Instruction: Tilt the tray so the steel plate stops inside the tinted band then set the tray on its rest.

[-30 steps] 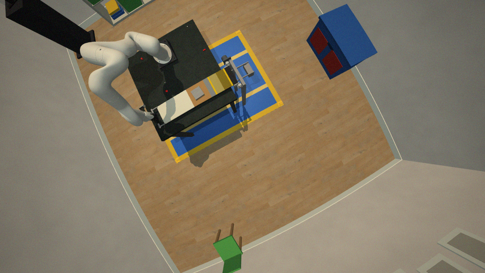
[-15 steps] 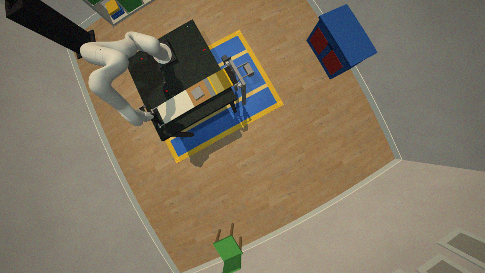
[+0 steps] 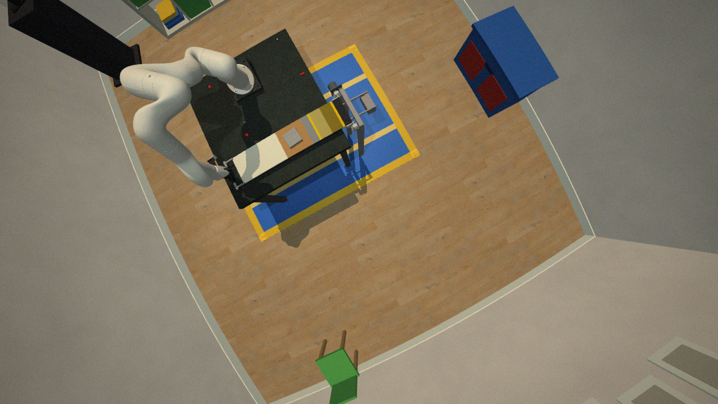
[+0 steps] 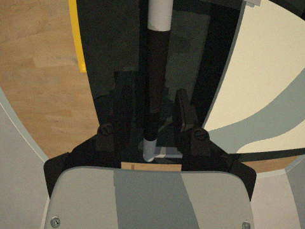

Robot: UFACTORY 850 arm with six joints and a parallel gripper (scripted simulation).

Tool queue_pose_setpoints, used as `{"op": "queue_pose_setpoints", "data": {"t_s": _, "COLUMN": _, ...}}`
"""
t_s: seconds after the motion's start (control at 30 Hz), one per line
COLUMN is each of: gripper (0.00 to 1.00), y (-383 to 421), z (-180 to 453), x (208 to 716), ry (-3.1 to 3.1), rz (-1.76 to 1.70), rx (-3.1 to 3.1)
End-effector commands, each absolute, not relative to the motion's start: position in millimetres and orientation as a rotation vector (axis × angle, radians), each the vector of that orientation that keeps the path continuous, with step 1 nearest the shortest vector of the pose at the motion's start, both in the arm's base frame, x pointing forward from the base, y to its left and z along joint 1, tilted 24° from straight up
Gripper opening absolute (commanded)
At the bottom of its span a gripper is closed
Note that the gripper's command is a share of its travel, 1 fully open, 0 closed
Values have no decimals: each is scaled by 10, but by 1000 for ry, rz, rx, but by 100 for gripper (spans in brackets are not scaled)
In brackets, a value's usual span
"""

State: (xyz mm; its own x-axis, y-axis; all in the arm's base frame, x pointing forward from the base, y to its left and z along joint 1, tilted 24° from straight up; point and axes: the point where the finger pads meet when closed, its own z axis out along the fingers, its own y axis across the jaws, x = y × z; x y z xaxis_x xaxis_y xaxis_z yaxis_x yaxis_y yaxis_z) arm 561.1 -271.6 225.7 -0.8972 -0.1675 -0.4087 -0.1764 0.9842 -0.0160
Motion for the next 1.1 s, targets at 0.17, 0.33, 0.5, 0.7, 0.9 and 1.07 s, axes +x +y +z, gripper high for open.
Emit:
{"op": "queue_pose_setpoints", "data": {"t_s": 0.17, "gripper": 40, "y": -2712, "z": 2130, "x": 5676, "ry": 2708, "rz": 28, "rx": -245}}
{"op": "queue_pose_setpoints", "data": {"t_s": 0.33, "gripper": 40, "y": -2707, "z": 2047, "x": 5713, "ry": 2708, "rz": 28, "rx": -245}}
{"op": "queue_pose_setpoints", "data": {"t_s": 0.5, "gripper": 40, "y": -2704, "z": 2006, "x": 5732, "ry": 2708, "rz": 28, "rx": -245}}
{"op": "queue_pose_setpoints", "data": {"t_s": 0.7, "gripper": 40, "y": -2701, "z": 1952, "x": 5756, "ry": 2708, "rz": 28, "rx": -245}}
{"op": "queue_pose_setpoints", "data": {"t_s": 0.9, "gripper": 40, "y": -2700, "z": 1936, "x": 5763, "ry": 2708, "rz": 28, "rx": -245}}
{"op": "queue_pose_setpoints", "data": {"t_s": 1.07, "gripper": 40, "y": -2700, "z": 1935, "x": 5763, "ry": 2708, "rz": 28, "rx": -245}}
